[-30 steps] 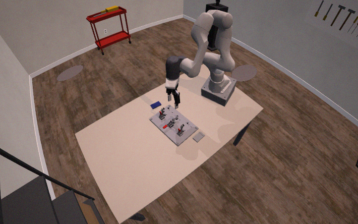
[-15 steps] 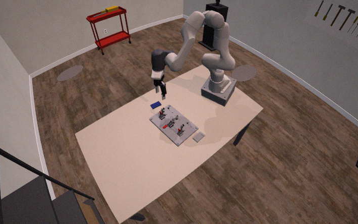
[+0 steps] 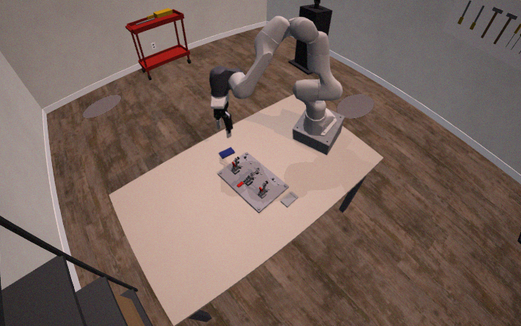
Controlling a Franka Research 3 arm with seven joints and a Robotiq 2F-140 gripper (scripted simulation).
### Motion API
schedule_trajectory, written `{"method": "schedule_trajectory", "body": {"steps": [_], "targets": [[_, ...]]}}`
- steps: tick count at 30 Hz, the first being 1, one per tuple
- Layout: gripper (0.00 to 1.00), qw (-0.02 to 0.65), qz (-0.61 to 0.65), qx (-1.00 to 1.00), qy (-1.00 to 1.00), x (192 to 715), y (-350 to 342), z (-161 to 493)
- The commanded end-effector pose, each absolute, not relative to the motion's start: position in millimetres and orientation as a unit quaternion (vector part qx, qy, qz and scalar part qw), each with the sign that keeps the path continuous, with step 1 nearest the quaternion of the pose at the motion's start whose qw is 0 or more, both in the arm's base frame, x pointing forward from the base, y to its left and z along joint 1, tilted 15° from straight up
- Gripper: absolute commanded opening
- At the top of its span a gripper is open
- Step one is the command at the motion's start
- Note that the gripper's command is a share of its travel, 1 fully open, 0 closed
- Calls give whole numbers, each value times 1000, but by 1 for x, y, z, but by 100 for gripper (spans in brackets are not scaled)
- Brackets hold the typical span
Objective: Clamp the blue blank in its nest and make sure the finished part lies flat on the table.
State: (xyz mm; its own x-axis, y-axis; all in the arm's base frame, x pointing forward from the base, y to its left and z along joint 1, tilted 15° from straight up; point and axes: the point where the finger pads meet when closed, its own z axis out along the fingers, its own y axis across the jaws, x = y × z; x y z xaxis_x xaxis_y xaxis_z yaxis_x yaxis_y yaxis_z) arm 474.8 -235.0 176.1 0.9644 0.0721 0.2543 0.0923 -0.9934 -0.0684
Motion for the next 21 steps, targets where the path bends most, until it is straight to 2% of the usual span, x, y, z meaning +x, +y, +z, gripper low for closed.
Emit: {"method": "schedule_trajectory", "body": {"steps": [1,21], "targets": [[58,36,-123,-989,-70,474,-240,174],[58,37,-123,-990,-63,474,-242,174]]}}
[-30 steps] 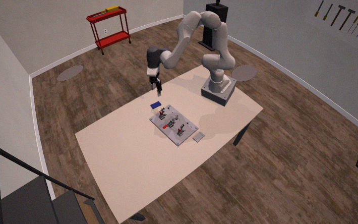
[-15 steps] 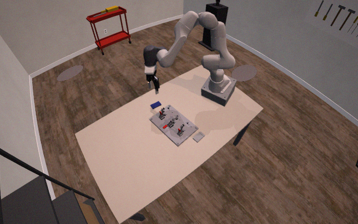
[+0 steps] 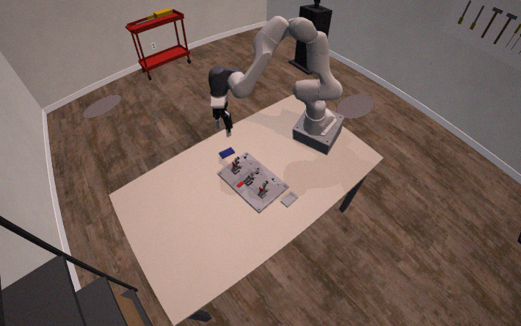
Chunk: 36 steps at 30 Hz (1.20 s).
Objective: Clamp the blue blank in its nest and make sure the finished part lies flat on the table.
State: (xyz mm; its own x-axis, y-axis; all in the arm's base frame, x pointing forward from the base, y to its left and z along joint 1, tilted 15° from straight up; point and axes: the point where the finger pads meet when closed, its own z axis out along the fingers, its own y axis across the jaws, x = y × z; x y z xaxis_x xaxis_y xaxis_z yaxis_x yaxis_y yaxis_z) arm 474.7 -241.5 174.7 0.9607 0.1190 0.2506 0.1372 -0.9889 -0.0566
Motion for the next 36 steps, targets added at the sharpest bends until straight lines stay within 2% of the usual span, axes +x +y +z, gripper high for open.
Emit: {"method": "schedule_trajectory", "body": {"steps": [1,11,36], "targets": [[58,38,-123,-990,-57,474,-242,174],[58,47,-119,-992,20,474,-242,174],[58,48,-119,-991,22,474,-242,174]]}}
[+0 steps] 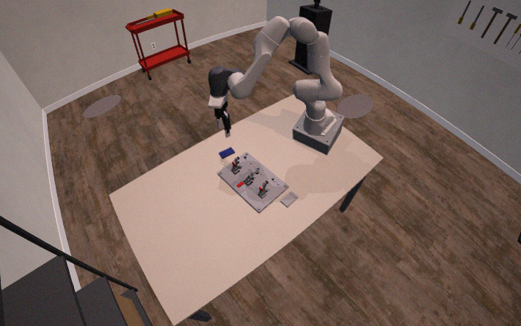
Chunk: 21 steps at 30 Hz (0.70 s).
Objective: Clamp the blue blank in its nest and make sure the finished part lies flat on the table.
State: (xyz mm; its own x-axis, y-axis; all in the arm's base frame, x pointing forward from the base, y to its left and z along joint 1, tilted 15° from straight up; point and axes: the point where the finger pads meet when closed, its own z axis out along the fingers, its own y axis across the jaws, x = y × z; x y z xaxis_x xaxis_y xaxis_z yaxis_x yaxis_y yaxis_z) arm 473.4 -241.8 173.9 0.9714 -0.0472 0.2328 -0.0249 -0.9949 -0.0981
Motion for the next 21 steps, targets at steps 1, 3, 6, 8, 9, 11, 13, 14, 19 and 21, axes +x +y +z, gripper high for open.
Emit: {"method": "schedule_trajectory", "body": {"steps": [1,3,6,8,9,11,13,14,19,21], "targets": [[58,48,-119,-991,22,474,-242,174],[58,48,-119,-991,22,474,-242,174],[58,48,-119,-991,22,474,-242,174],[58,48,-119,-991,22,474,-242,174],[58,48,-119,-991,22,474,-242,174],[58,48,-119,-991,22,474,-242,174],[58,48,-119,-991,22,474,-242,174],[58,48,-119,-991,22,474,-242,174],[58,48,-119,-991,22,475,-241,171],[58,48,-119,-991,22,475,-241,167]]}}
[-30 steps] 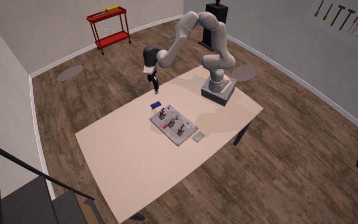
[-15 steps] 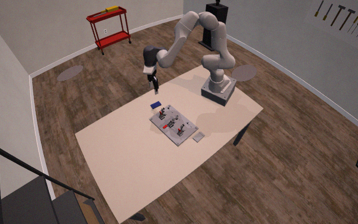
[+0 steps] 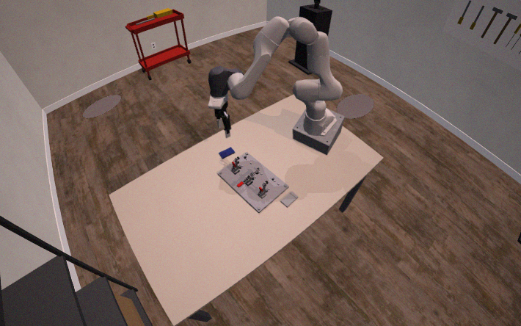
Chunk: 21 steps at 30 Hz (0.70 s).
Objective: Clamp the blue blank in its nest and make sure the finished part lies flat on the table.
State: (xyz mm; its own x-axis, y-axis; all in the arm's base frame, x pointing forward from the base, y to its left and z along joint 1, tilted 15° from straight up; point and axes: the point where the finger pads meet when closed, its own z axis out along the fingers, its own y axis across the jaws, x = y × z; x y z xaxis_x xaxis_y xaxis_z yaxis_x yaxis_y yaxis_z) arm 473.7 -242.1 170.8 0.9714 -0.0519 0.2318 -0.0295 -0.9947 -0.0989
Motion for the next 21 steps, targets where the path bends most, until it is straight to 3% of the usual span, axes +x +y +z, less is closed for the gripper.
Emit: {"method": "schedule_trajectory", "body": {"steps": [1,21], "targets": [[58,48,-119,-991,22,476,-241,165],[58,48,-119,-991,22,488,-237,117]]}}
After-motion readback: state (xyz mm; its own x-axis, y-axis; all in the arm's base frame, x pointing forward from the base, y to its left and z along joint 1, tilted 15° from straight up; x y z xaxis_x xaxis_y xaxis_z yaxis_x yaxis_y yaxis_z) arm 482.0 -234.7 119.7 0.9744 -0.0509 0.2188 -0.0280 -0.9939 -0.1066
